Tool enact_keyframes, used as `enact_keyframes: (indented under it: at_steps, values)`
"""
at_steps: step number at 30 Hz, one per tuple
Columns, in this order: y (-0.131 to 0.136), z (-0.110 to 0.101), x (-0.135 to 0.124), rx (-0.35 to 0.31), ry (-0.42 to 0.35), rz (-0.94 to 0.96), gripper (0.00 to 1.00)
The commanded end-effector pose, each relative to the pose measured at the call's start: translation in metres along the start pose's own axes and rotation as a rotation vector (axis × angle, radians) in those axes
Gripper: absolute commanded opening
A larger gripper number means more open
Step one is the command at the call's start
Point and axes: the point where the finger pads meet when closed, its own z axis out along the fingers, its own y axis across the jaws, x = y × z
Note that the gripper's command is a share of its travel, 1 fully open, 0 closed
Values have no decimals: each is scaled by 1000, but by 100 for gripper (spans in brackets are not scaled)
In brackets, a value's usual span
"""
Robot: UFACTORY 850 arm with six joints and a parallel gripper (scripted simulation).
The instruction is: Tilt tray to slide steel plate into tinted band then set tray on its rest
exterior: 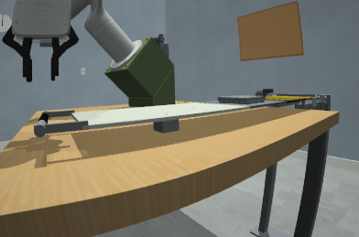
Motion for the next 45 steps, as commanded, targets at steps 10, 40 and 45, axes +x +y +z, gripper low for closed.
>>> enact_keyframes:
  at_steps: [10,40,45]
  values:
    - [0,0,-1,0,-1,0,40]
    - [0,23,-1,0,-1,0,40]
    - [0,31,-1,0,-1,0,40]
